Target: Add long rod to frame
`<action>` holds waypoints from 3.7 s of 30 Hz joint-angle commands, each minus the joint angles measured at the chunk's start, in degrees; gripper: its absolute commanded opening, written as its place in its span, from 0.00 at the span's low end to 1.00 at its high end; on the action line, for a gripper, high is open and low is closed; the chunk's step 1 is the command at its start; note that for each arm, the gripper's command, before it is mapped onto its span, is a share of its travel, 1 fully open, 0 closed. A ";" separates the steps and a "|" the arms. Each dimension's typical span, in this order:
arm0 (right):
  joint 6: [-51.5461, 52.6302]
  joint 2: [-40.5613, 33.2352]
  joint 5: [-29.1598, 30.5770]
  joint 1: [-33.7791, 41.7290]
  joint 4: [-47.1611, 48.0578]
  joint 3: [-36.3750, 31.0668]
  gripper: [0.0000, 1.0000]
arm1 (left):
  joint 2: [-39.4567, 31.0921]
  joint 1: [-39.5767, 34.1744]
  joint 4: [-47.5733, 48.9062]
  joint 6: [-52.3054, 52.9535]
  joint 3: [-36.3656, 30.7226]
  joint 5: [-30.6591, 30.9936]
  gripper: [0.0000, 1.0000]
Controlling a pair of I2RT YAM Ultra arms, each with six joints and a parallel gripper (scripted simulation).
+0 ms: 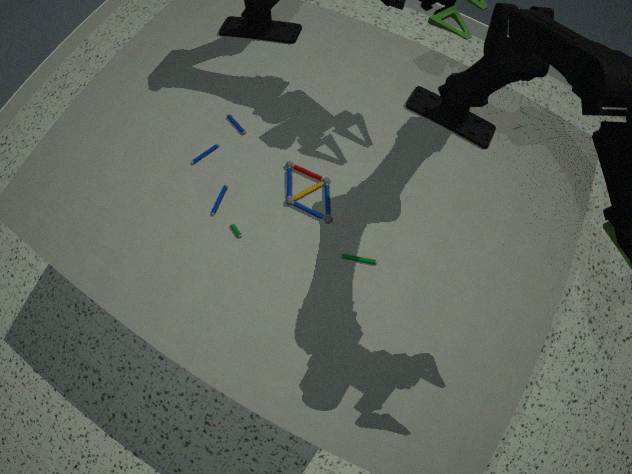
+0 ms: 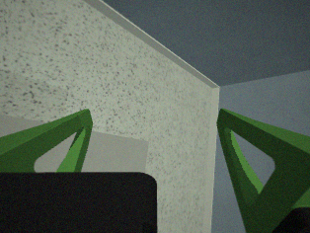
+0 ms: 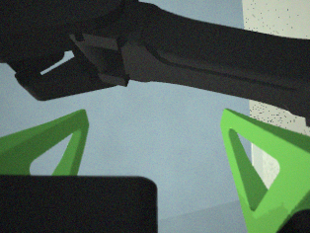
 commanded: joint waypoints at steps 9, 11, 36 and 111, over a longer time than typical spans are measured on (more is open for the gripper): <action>-0.43 -0.76 0.16 0.00 -0.14 0.81 1.00 | -1.09 -0.01 0.28 0.39 0.72 -0.53 1.00; -0.43 -0.76 0.16 0.00 -0.14 0.81 1.00 | -1.09 -0.01 0.28 0.39 0.72 -0.53 1.00; -32.71 -21.99 -20.98 -19.44 -28.33 -17.98 1.00 | -2.17 -0.49 3.42 1.33 -2.62 0.47 1.00; -100.61 -25.18 -26.38 -67.82 -32.84 -33.73 1.00 | -37.38 -65.17 40.09 70.04 -94.26 20.08 1.00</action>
